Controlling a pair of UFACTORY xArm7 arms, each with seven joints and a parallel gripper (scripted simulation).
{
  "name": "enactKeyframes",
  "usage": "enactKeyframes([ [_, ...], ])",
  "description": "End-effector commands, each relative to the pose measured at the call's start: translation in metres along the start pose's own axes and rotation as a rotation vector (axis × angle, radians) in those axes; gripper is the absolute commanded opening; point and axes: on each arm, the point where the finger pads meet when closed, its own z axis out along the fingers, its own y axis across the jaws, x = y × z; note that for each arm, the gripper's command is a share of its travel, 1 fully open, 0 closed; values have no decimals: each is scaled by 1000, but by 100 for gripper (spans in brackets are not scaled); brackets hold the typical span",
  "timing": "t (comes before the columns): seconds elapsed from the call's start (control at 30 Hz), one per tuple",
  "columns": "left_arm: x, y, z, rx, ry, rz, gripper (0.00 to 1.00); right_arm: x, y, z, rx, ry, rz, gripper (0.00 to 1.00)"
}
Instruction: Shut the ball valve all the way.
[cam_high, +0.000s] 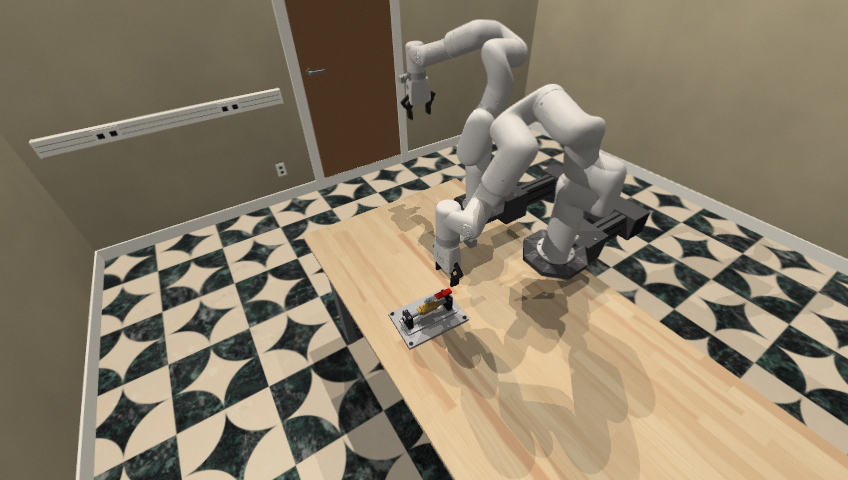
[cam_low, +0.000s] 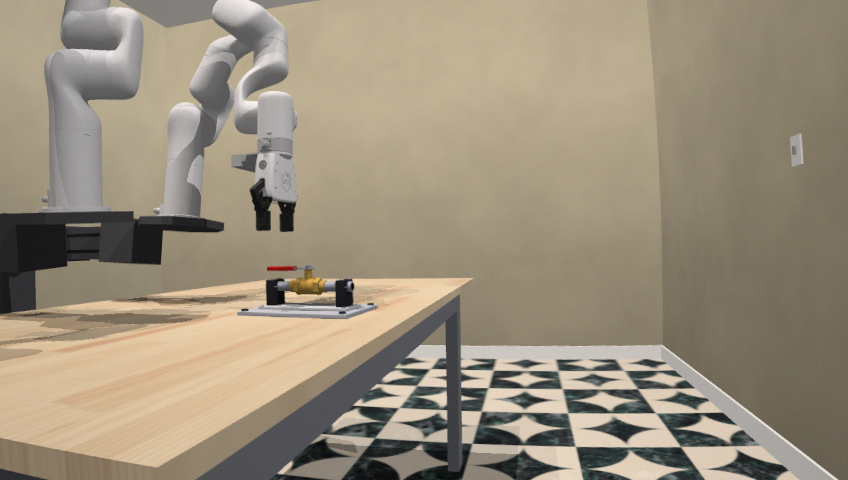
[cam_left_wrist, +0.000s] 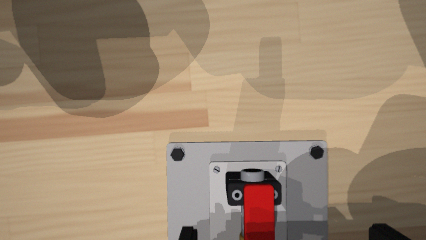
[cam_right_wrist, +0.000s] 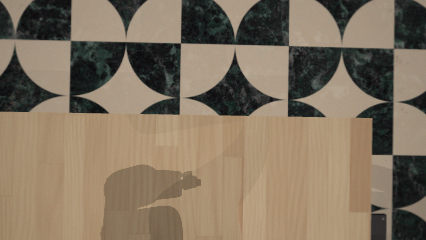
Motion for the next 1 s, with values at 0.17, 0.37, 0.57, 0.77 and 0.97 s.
enactKeyframes([
  [0.17, -1, -1, -1, 1, -4, 0, 0, 1, 0, -2, 1, 5, 0, 100],
  [0.37, -1, -1, -1, 1, -4, 0, 0, 1, 0, -2, 1, 5, 0, 100],
  [0.57, -1, -1, -1, 1, -4, 0, 0, 1, 0, -2, 1, 5, 0, 100],
  [0.77, -1, -1, -1, 1, -4, 0, 0, 1, 0, -2, 1, 5, 0, 100],
  [0.97, -1, -1, -1, 1, -4, 0, 0, 1, 0, -2, 1, 5, 0, 100],
])
